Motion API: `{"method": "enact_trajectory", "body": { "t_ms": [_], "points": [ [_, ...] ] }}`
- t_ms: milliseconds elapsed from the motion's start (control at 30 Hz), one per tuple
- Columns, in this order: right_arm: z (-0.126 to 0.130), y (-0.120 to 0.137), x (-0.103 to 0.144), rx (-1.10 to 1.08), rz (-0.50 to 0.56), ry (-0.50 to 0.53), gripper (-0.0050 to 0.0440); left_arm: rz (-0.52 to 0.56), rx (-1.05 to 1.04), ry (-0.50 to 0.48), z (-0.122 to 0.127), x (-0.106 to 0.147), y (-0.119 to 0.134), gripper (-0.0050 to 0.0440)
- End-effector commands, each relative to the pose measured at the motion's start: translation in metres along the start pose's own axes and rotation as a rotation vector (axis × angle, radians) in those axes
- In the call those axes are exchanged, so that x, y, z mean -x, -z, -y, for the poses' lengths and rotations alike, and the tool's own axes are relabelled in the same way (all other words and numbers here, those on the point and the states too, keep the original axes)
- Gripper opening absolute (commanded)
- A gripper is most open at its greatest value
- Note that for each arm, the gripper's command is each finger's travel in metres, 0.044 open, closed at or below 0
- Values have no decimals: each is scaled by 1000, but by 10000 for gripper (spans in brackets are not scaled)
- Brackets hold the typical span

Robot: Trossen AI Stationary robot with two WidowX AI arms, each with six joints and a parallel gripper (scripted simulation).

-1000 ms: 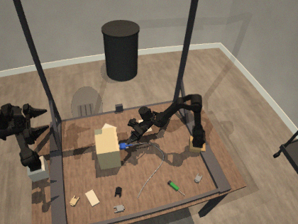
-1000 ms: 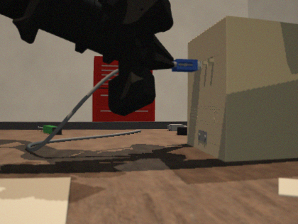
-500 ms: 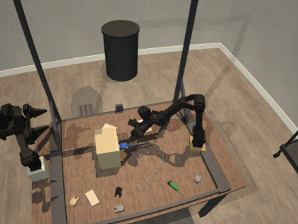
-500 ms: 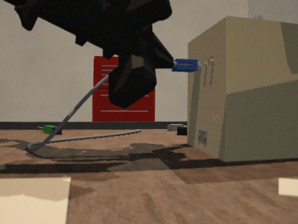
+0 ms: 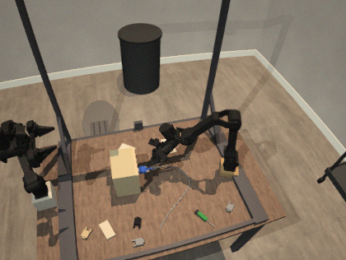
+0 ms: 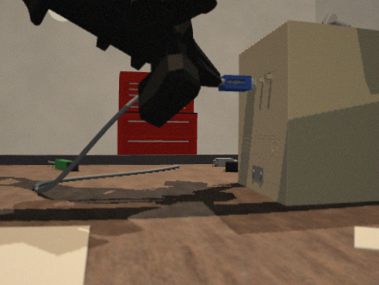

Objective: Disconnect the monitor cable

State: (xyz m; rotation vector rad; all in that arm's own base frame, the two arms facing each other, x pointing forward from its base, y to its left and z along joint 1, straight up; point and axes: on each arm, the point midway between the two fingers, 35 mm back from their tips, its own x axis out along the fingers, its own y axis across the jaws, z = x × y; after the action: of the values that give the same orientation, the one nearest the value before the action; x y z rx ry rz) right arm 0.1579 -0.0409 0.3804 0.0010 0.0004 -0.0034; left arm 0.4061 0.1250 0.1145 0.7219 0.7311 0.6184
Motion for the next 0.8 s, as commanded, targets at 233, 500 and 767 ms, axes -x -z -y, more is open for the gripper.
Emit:
{"method": "enact_trajectory", "body": {
  "t_ms": [233,500,767],
  "points": [
    [-1,-3,0,7,2,-3,440,14,66,28,-8,2,-6,72],
    [-1,-3,0,7,2,-3,440,14,66,28,-8,2,-6,264],
    [-1,-3,0,7,2,-3,440,14,66,28,-8,2,-6,408]
  ]
}}
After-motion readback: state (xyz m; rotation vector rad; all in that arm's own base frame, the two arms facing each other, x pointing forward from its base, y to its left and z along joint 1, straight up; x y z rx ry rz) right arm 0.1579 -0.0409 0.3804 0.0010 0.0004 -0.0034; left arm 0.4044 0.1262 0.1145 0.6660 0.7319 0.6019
